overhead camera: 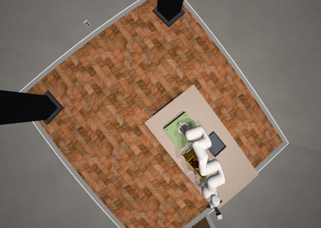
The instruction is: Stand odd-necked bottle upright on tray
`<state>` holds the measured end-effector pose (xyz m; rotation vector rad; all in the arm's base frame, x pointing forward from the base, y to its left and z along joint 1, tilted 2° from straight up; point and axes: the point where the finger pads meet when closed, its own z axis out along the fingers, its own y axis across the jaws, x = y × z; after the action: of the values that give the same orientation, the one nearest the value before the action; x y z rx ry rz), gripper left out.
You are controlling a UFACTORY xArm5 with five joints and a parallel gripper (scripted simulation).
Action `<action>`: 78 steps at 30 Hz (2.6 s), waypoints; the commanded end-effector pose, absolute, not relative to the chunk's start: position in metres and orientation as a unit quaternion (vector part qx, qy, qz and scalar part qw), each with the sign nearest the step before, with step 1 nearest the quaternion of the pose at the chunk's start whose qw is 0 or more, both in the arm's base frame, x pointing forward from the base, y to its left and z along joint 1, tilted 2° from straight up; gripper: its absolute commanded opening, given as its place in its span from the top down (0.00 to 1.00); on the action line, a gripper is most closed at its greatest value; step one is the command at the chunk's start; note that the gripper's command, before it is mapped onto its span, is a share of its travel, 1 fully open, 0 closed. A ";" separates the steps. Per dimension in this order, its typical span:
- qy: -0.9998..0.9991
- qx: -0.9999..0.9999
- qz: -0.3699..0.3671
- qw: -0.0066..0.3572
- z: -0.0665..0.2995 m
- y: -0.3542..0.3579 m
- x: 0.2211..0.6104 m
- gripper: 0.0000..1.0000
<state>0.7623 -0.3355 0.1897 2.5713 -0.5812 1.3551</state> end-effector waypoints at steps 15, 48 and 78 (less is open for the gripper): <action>-0.195 0.863 0.458 0.089 0.193 -0.336 0.763 0.00; -0.339 0.925 0.171 0.013 0.184 -0.250 0.545 0.00; -0.404 0.914 0.014 0.000 0.167 -0.182 0.391 1.00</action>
<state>0.3901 -0.1820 0.1652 2.8727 -1.2699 0.0390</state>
